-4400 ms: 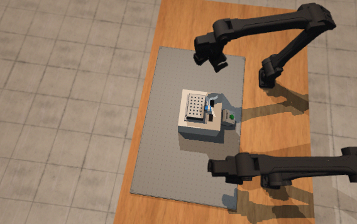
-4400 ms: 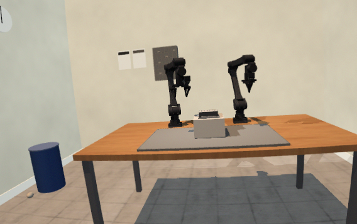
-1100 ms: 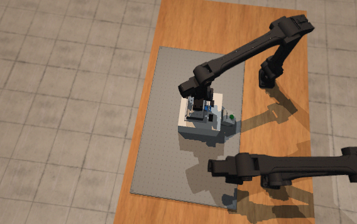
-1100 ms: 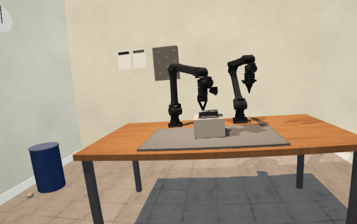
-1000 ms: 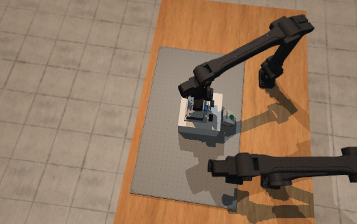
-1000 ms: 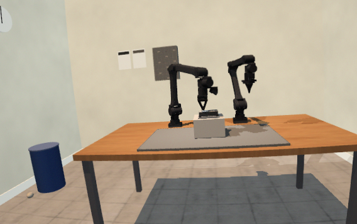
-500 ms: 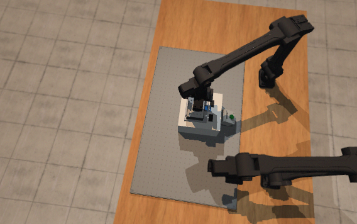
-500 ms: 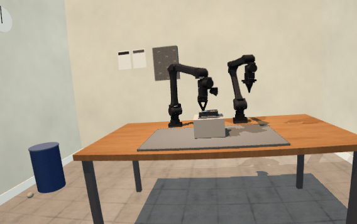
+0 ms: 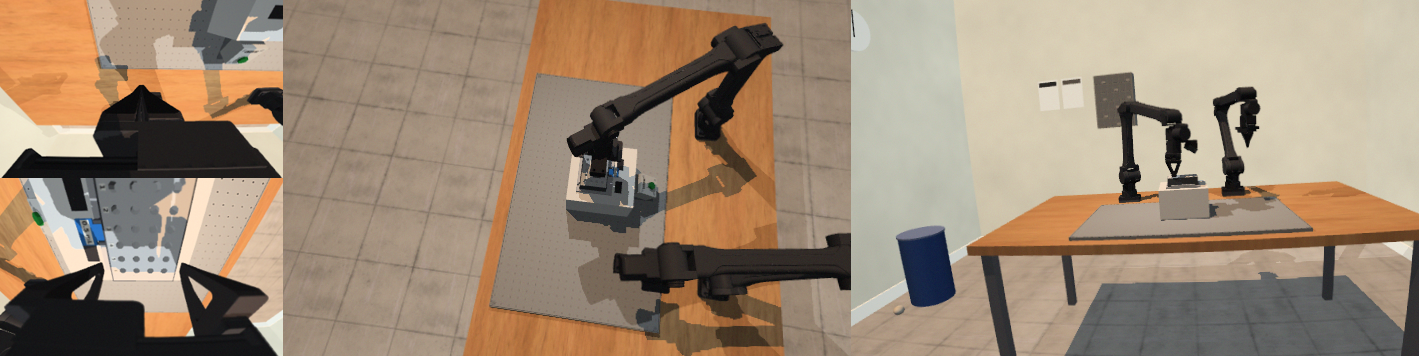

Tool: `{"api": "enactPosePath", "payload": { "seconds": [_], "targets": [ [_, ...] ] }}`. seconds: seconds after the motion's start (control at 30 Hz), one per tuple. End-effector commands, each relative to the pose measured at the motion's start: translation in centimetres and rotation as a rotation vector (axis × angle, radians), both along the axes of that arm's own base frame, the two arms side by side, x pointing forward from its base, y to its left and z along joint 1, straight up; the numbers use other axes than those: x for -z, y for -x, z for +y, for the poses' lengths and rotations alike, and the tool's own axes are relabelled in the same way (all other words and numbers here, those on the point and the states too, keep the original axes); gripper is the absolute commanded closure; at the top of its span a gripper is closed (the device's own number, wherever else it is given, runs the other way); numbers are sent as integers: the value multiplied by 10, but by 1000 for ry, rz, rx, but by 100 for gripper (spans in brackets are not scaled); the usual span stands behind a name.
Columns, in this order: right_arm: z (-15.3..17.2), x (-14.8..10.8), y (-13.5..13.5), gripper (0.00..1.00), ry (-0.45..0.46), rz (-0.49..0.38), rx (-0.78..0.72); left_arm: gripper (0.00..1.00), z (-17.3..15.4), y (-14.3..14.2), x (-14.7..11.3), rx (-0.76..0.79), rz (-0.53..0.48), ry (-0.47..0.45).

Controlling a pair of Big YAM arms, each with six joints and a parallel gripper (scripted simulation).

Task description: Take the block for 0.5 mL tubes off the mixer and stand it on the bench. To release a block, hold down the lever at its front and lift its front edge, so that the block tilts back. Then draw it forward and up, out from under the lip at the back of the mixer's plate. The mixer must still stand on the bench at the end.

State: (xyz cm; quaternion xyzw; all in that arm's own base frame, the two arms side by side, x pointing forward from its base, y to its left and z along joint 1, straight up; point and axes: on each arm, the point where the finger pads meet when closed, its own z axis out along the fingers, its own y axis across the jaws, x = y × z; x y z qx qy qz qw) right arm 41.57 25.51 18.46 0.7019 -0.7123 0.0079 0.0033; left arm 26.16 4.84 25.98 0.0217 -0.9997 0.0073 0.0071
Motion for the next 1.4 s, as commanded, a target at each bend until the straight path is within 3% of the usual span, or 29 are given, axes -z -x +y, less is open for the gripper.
{"api": "enactPosePath", "payload": {
  "seconds": [0.0, 0.5, 1.07, 1.37],
  "targets": [
    [16, -28, -13, 0, -44, -72, -6, 100, 3, 0, 2, -10, 5, 1],
    [17, -32, -16, 0, -51, -82, -6, 100, 4, -8, -12, -8, -30, -7],
    [5, 7, 2, 0, 4, 6, -5, 100, 5, -12, -21, -6, -52, -12],
    [12, -10, -10, 0, -32, -50, -5, 100, 5, -13, -23, -5, -57, -13]
  ]
}}
